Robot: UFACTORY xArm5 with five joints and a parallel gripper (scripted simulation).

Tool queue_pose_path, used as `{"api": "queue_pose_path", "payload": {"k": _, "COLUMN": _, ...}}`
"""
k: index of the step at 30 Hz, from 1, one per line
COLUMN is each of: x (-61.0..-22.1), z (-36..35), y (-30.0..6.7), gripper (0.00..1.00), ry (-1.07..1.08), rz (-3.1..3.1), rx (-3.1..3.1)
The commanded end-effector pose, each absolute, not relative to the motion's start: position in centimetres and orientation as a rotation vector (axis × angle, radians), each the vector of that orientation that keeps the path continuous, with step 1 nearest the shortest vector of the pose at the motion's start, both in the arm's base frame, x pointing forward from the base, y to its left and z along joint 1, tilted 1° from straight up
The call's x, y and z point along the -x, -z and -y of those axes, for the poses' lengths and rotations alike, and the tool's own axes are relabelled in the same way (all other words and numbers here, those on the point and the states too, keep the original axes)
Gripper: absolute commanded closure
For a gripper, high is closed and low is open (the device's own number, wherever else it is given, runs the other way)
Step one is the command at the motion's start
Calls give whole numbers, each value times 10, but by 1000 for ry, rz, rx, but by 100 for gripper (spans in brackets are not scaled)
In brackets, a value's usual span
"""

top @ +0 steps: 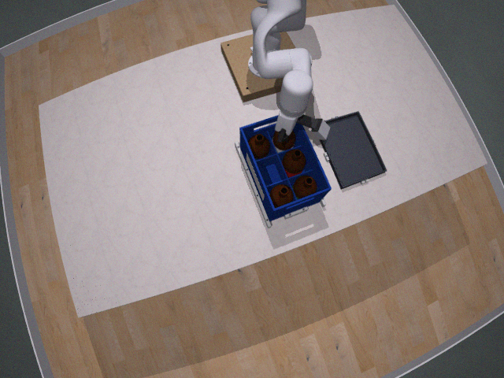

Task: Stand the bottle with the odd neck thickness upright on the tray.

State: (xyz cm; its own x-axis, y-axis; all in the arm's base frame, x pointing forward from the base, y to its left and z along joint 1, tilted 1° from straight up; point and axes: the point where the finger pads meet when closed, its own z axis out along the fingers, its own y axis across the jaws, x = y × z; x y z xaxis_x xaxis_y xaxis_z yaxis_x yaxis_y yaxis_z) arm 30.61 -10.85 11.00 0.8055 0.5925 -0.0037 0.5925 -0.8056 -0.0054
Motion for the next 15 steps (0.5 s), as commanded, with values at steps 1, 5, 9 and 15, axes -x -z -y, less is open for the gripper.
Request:
{"api": "queue_pose_path", "payload": {"k": 1, "x": -307, "z": 109, "y": -109, "gripper": 35, "ry": -4, "rz": 979, "rx": 2983}}
{"api": "queue_pose_path", "payload": {"k": 5, "x": -307, "z": 109, "y": -106, "gripper": 35, "ry": -4, "rz": 979, "rx": 2983}}
{"api": "queue_pose_path", "payload": {"k": 9, "x": -307, "z": 109, "y": -105, "gripper": 35, "ry": -4, "rz": 979, "rx": 2983}}
{"api": "queue_pose_path", "payload": {"k": 15, "x": -307, "z": 109, "y": -104, "gripper": 35, "ry": -4, "rz": 979, "rx": 2983}}
